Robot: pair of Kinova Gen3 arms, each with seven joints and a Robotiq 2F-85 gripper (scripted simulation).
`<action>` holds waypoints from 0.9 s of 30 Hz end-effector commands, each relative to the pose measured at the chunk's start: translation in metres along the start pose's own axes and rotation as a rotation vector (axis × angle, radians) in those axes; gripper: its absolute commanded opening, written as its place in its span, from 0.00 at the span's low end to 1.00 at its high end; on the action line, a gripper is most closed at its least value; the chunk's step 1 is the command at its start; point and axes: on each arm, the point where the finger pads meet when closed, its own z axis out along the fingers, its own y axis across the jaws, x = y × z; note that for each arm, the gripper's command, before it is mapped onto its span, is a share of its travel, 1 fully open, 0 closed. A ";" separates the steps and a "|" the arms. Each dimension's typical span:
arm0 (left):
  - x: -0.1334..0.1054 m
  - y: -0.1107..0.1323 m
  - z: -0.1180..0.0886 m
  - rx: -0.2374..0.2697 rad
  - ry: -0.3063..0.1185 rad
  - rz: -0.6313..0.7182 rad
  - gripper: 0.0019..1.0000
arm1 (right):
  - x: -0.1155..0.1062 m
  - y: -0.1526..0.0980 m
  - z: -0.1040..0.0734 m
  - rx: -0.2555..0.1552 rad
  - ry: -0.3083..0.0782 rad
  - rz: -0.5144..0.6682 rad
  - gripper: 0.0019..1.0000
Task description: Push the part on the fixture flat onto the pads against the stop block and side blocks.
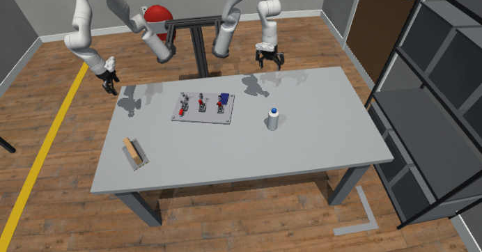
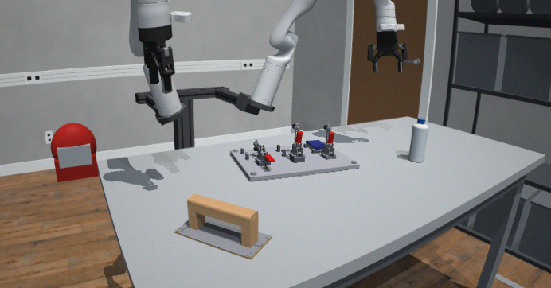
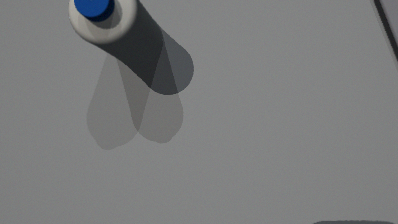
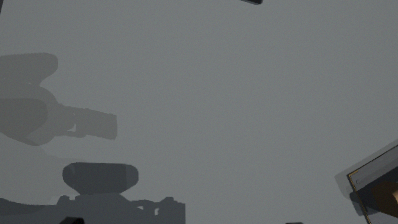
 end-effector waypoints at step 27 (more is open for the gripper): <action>0.037 0.059 0.017 -0.041 0.015 0.642 1.00 | -0.120 -0.051 0.011 -0.025 0.051 0.020 1.00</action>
